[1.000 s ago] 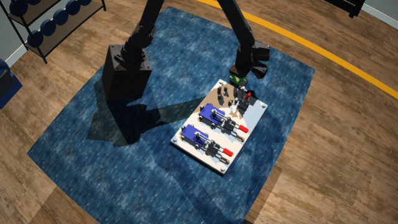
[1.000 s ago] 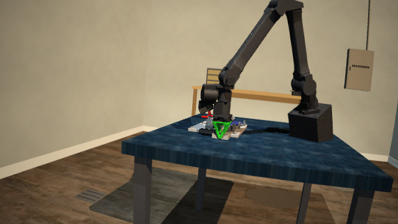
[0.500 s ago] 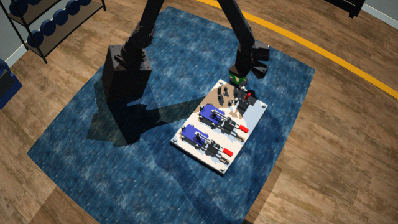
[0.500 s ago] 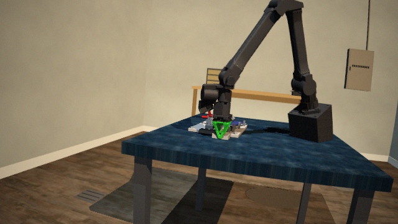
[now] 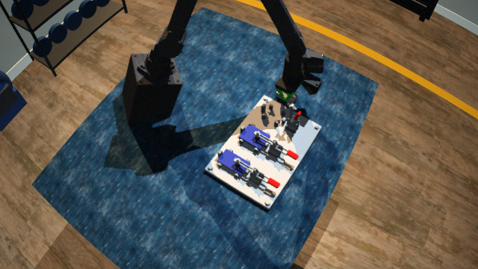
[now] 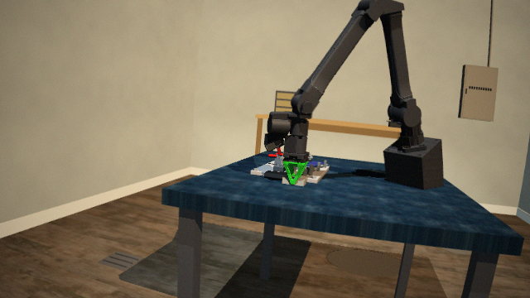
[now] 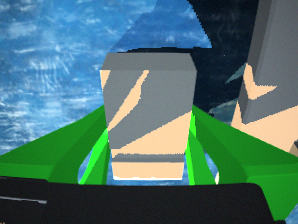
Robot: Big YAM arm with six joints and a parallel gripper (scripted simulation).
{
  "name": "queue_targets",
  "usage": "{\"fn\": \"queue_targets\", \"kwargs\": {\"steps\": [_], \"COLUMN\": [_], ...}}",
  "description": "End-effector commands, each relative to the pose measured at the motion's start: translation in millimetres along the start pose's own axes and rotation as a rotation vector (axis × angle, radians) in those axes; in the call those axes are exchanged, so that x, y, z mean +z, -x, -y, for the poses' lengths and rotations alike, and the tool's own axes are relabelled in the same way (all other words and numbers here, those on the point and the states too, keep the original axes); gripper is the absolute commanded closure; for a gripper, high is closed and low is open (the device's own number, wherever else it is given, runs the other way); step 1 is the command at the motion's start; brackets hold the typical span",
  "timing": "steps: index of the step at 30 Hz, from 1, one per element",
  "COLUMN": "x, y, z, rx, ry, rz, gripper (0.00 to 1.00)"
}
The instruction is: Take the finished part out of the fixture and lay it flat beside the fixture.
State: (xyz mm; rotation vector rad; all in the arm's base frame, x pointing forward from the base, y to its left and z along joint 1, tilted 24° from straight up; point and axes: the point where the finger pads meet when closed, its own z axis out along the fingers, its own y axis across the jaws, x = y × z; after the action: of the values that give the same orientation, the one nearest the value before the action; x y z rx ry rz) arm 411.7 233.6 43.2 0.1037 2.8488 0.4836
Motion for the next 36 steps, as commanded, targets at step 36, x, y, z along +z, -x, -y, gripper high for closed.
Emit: {"fn": "queue_targets", "kwargs": {"steps": [36], "x": [-14.3], "y": [-1.7], "z": [-4.1], "rx": [-0.002], "ry": [0.009], "rz": [0.014], "gripper": [1.0]}}
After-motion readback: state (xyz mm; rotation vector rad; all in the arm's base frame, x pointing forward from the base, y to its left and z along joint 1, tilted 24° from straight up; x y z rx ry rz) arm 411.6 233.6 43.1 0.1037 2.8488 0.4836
